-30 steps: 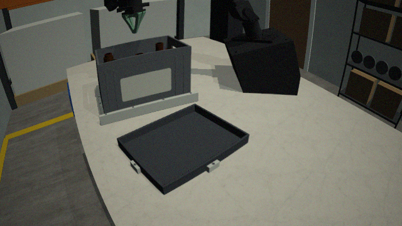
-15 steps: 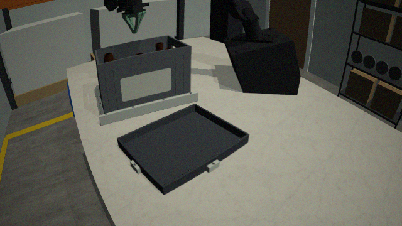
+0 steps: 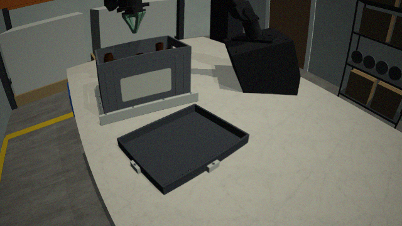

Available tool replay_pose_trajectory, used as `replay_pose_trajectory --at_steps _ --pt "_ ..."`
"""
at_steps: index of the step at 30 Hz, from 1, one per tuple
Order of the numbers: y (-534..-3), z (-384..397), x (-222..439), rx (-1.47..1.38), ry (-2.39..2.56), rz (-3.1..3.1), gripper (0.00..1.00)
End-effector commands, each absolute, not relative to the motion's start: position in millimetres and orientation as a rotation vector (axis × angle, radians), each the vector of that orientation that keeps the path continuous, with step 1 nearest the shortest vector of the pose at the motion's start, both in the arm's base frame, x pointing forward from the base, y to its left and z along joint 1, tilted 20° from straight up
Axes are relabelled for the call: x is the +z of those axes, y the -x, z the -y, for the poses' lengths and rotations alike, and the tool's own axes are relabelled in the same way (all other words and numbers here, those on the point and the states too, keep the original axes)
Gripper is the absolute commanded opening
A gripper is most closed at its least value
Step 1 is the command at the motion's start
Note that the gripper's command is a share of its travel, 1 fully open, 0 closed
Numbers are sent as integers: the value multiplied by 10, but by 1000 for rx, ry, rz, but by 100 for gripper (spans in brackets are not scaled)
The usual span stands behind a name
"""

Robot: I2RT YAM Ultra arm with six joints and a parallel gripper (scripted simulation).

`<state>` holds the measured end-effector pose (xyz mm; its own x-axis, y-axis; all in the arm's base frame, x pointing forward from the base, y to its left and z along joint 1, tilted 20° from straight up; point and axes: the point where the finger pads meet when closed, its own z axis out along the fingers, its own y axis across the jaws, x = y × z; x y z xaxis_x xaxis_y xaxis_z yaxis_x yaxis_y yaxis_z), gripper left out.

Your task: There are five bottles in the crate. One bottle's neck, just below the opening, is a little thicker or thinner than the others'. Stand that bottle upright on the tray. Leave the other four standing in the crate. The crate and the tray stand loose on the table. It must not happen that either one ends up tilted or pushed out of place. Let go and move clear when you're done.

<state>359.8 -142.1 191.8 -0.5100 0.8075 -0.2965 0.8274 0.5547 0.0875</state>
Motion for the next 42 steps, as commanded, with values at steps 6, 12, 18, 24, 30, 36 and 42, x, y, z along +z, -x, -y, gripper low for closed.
replay_pose_trajectory --at_steps 6,12,18,24,30,36,42 --pt "-3684 1422 2252 -79 -1300 -2396 0" --pt "-3748 1070 2118 -76 -1313 -2414 0" --pt "-3787 553 1960 -81 -1318 -2431 0" --pt "-3857 547 2093 -56 -1307 -2397 0" --pt "-3857 547 2093 -56 -1307 -2397 0" --pt "-3857 547 2093 -56 -1307 -2397 0" --pt "-3824 622 2085 -70 -1325 -2397 61"
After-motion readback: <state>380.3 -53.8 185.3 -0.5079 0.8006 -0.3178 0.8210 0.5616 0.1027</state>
